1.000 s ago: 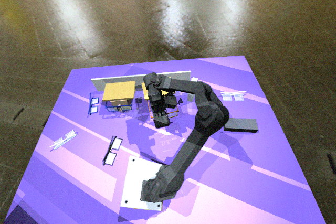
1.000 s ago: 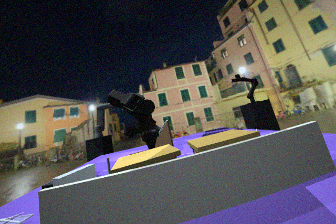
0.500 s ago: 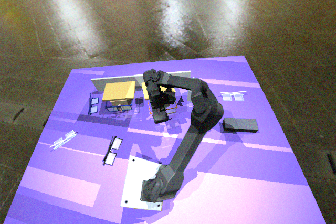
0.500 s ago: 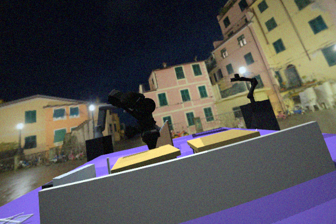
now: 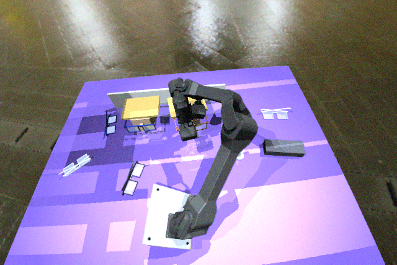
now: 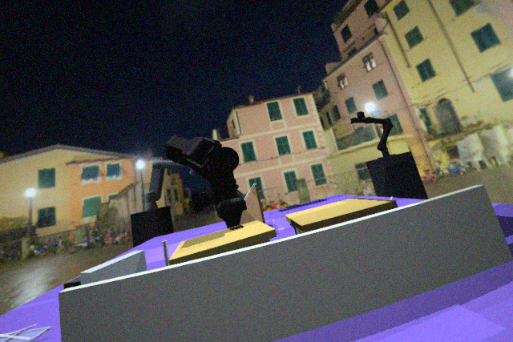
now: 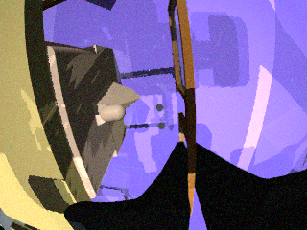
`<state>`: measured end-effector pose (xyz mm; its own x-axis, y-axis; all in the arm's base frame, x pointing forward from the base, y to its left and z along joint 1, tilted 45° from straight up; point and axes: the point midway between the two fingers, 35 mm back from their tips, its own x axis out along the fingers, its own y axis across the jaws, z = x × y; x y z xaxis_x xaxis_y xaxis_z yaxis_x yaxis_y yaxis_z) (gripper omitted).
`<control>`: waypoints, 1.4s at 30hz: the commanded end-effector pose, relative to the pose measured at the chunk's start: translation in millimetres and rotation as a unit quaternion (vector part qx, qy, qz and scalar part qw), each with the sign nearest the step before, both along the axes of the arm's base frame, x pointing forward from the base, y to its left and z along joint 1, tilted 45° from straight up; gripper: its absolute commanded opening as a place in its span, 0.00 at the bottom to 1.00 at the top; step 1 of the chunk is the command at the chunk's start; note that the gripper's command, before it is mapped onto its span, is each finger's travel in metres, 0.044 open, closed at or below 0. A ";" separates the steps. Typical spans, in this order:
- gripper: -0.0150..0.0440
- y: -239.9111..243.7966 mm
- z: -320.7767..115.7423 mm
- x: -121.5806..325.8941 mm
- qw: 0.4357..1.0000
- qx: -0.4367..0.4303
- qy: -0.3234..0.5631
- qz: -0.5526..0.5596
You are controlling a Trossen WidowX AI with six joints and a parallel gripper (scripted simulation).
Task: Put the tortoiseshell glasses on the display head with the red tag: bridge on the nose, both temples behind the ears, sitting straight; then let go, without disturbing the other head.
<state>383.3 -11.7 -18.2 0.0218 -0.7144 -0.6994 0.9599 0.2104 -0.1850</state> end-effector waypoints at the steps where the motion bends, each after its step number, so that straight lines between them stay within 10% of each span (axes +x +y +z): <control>1: 0.25 0.5 -0.1 5.5 1.000 -0.002 0.000 0.001; 42: 0.25 0.8 -7.9 25.9 1.000 -0.002 -0.001 0.001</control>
